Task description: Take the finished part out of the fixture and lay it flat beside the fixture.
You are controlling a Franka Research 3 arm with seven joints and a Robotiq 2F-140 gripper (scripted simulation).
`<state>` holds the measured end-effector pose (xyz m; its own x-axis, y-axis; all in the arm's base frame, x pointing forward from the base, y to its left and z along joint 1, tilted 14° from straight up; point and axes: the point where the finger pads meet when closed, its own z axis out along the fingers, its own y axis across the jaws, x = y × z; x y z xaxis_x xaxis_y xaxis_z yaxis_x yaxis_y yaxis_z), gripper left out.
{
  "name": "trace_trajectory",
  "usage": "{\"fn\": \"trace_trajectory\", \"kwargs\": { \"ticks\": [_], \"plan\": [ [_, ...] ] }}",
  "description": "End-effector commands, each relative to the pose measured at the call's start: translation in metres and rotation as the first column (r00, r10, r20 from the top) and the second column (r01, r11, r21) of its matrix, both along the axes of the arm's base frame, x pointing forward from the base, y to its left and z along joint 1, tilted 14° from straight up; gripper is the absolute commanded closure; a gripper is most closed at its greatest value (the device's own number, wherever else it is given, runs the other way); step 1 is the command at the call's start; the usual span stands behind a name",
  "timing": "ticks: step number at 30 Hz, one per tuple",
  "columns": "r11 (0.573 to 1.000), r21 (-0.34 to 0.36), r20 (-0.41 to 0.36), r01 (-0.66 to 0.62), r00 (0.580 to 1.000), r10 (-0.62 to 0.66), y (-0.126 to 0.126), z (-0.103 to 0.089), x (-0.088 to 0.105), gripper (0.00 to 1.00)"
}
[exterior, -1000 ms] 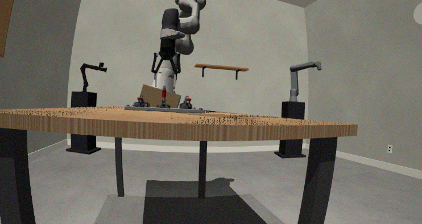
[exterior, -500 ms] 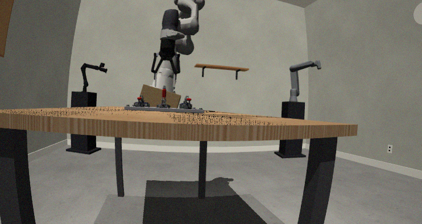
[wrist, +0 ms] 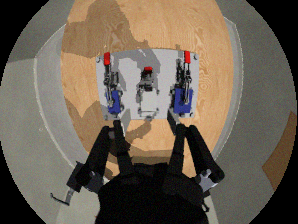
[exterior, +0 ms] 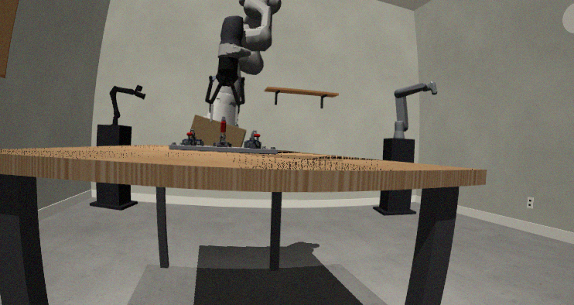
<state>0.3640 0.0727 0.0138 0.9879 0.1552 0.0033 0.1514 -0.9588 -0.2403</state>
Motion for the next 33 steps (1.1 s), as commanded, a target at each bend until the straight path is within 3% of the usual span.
{"fn": "trace_trajectory", "kwargs": {
  "ticks": [1, 17, 33],
  "plan": [
    [1.0, 0.007, 0.017, -0.016, 1.0, 0.016, 0.002, -0.009, 0.004, 0.42],
    [1.0, 0.007, 0.017, -0.016, 1.0, 0.016, 0.01, -0.041, 0.003, 0.42],
    [1.0, 0.007, 0.017, -0.016, 1.0, 0.016, 0.011, -0.043, 0.003, 0.42]
  ]
}}
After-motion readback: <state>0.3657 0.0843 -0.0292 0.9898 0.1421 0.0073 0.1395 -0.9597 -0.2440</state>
